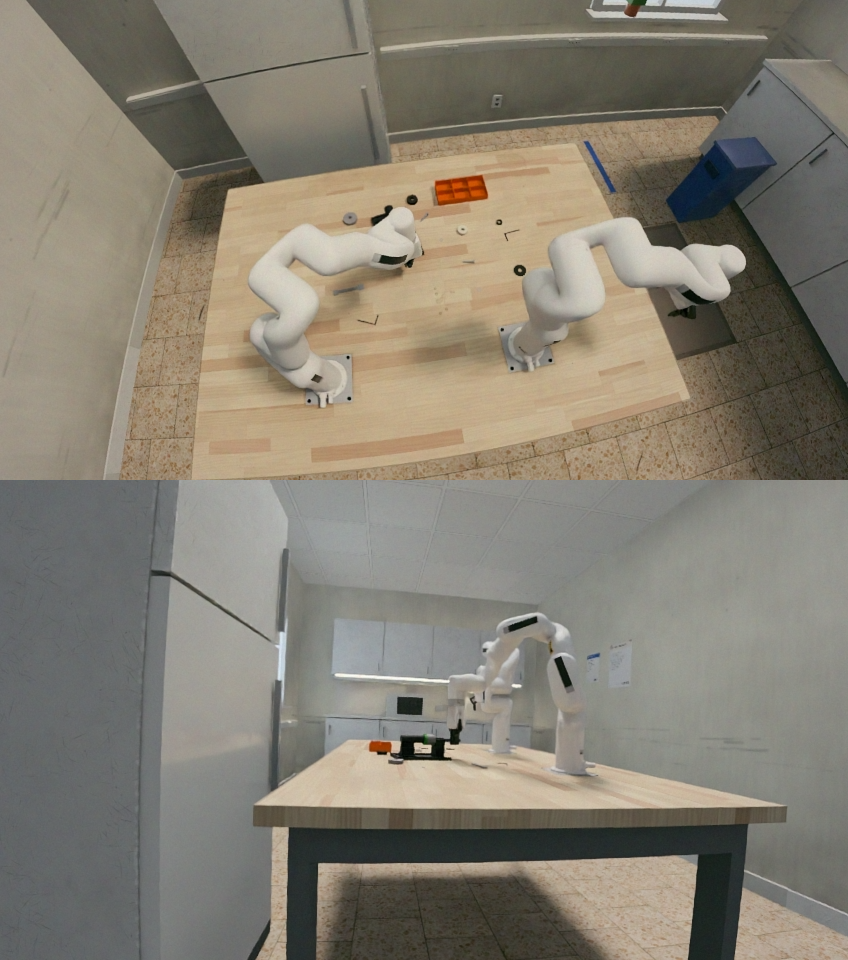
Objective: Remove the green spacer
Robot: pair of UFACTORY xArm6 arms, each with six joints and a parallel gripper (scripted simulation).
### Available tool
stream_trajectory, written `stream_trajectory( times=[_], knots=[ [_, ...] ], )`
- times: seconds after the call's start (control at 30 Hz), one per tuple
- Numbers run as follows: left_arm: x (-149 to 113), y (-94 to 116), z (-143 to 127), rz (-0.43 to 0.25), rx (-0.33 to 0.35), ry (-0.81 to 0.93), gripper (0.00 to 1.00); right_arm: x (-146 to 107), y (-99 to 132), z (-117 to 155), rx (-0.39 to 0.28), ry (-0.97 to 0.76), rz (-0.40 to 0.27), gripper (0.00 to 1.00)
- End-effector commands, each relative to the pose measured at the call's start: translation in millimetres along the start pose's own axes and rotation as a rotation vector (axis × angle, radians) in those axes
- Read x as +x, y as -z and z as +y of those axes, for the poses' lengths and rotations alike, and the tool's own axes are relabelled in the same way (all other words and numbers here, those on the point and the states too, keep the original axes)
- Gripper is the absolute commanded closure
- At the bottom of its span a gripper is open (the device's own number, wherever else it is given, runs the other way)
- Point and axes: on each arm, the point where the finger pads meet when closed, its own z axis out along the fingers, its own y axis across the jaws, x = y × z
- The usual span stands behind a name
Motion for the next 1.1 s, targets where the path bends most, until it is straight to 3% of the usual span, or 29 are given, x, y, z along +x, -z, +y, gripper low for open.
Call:
stream_trajectory(
  times=[0.0,1.07],
  knots=[
    [-0.1,1.4,1.0,0.002,-0.003,0.0,1.0,1.1,1.9,0.0,0.0,0.0,0.005,0.0],
    [-4.9,1.4,1.0,0.002,-0.003,0.0,1.0,1.1,1.9,0.0,0.0,0.0,0.005,0.0]
  ],
)
